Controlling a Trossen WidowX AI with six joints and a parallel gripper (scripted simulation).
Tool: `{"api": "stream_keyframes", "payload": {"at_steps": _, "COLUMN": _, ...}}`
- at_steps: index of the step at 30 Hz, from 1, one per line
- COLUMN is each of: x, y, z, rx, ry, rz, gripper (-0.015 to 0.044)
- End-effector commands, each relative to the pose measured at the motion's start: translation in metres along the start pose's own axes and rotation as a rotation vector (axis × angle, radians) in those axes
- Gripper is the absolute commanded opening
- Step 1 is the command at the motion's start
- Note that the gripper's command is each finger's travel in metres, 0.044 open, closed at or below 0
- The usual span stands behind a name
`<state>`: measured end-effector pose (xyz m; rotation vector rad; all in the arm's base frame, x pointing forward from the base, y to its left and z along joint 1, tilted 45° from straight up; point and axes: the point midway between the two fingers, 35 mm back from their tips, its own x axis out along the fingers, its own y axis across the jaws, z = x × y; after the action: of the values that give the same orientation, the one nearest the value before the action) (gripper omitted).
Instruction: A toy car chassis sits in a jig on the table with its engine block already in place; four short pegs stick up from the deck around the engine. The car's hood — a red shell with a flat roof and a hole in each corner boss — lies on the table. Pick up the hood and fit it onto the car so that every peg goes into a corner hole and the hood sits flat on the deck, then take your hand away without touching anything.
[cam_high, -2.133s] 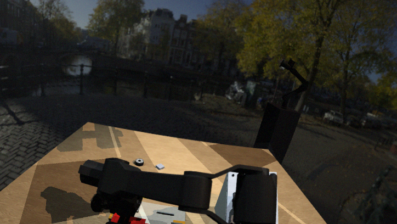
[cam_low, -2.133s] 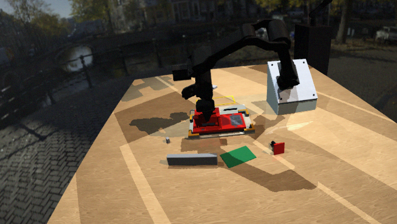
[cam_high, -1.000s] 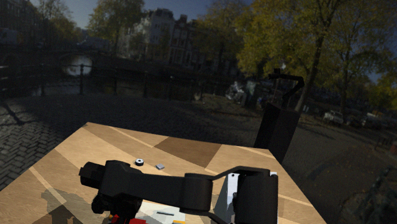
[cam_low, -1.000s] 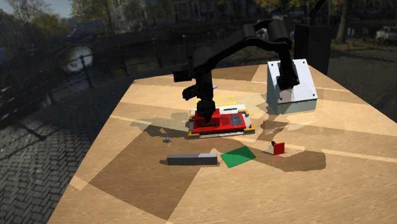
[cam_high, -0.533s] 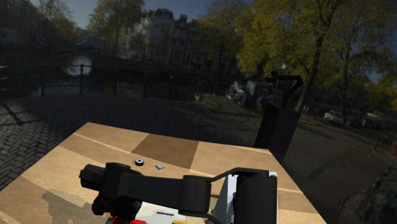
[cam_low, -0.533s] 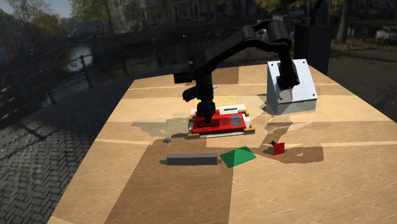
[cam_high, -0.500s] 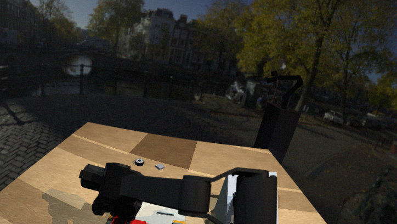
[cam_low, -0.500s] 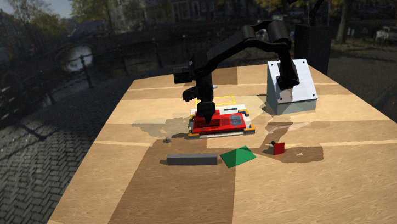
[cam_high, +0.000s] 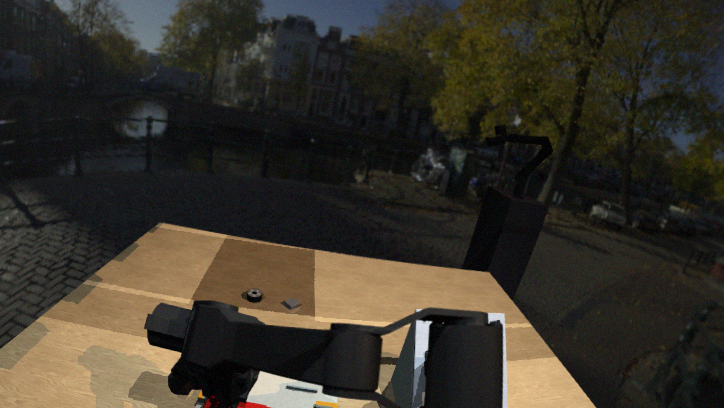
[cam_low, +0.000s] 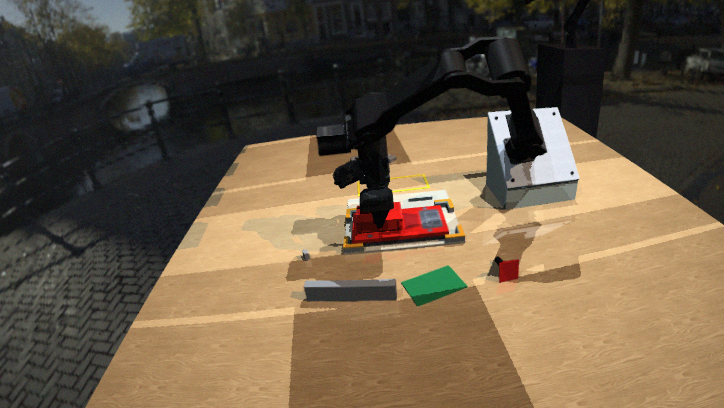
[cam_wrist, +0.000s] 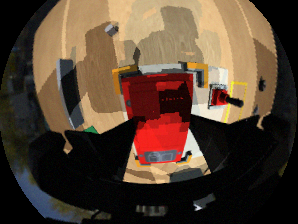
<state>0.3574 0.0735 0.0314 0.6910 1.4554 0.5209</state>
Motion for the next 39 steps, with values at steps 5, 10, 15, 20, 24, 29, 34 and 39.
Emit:
{"api": "stream_keyframes", "payload": {"at_steps": 5, "x": 0.000, "y": 0.000, "z": 0.000, "rx": 0.000, "ry": 0.000, "rz": 0.000, "gripper": 0.0053}}
{"api": "stream_keyframes", "payload": {"at_steps": 10, "x": 0.000, "y": 0.000, "z": 0.000, "rx": 0.000, "ry": 0.000, "rz": 0.000, "gripper": 0.0184}}
{"api": "stream_keyframes", "payload": {"at_steps": 15, "x": 0.000, "y": 0.000, "z": 0.000, "rx": 0.000, "ry": 0.000, "rz": 0.000, "gripper": 0.0315}}
{"api": "stream_keyframes", "payload": {"at_steps": 20, "x": 0.000, "y": 0.000, "z": 0.000, "rx": 0.000, "ry": 0.000, "rz": 0.000, "gripper": 0.0440}}
{"api": "stream_keyframes", "payload": {"at_steps": 24, "x": -0.002, "y": 0.000, "z": 0.000, "rx": 0.000, "ry": 0.000, "rz": 0.000, "gripper": 0.0440}}
{"api": "stream_keyframes", "payload": {"at_steps": 29, "x": -0.046, "y": -0.002, "z": 0.003, "rx": 0.000, "ry": 0.006, "rz": 0.000, "gripper": 0.0440}}
{"api": "stream_keyframes", "payload": {"at_steps": 34, "x": -0.071, "y": -0.001, "z": 0.001, "rx": 0.000, "ry": 0.009, "rz": 0.005, "gripper": 0.0440}}
{"api": "stream_keyframes", "payload": {"at_steps": 39, "x": -0.071, "y": -0.001, "z": 0.001, "rx": 0.000, "ry": 0.009, "rz": 0.005, "gripper": 0.0440}}
